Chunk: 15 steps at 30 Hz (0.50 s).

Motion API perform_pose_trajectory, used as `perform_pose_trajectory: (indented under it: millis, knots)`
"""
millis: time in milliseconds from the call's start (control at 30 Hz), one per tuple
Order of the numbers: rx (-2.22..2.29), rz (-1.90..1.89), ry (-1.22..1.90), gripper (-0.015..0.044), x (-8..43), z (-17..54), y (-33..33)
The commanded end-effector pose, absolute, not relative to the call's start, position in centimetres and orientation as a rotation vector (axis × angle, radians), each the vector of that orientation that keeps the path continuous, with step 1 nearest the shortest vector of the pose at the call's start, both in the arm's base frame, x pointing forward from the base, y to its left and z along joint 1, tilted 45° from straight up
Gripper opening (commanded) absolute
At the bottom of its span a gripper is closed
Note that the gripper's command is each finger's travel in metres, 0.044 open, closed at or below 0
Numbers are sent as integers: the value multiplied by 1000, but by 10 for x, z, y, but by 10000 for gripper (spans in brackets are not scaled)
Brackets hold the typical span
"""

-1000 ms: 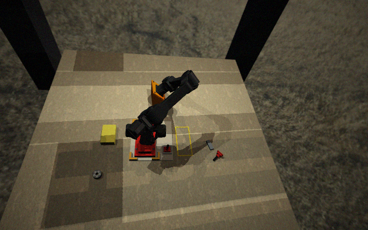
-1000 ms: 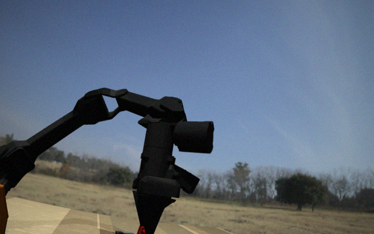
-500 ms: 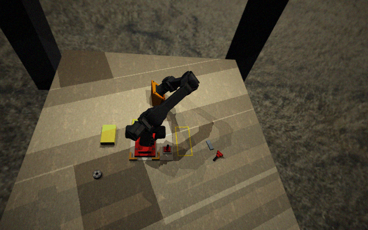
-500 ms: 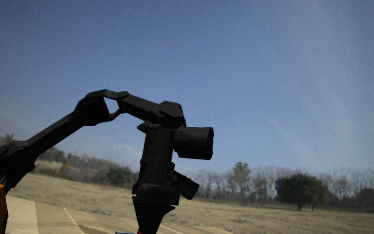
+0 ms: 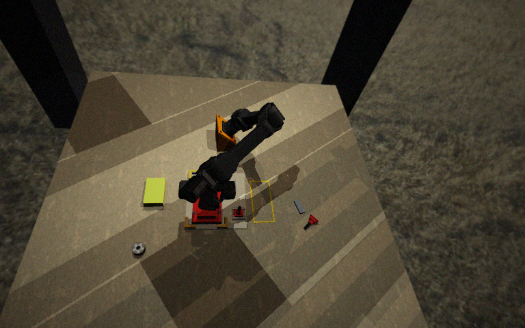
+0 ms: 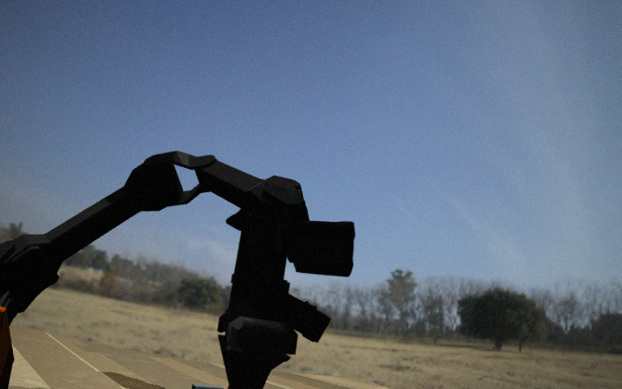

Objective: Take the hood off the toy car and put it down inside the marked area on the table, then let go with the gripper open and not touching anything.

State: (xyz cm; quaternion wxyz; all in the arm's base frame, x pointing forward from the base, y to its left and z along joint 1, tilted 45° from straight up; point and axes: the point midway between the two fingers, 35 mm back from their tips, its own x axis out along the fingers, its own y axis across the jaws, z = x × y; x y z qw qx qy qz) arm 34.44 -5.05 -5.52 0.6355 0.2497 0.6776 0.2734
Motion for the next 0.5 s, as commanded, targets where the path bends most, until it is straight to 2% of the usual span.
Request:
perform_pose_trajectory:
  millis: [0,467]
  knots:
    - [579,625,1554,440,342,-58,-47]
    - [580,626,1554,440,341,-67,-39]
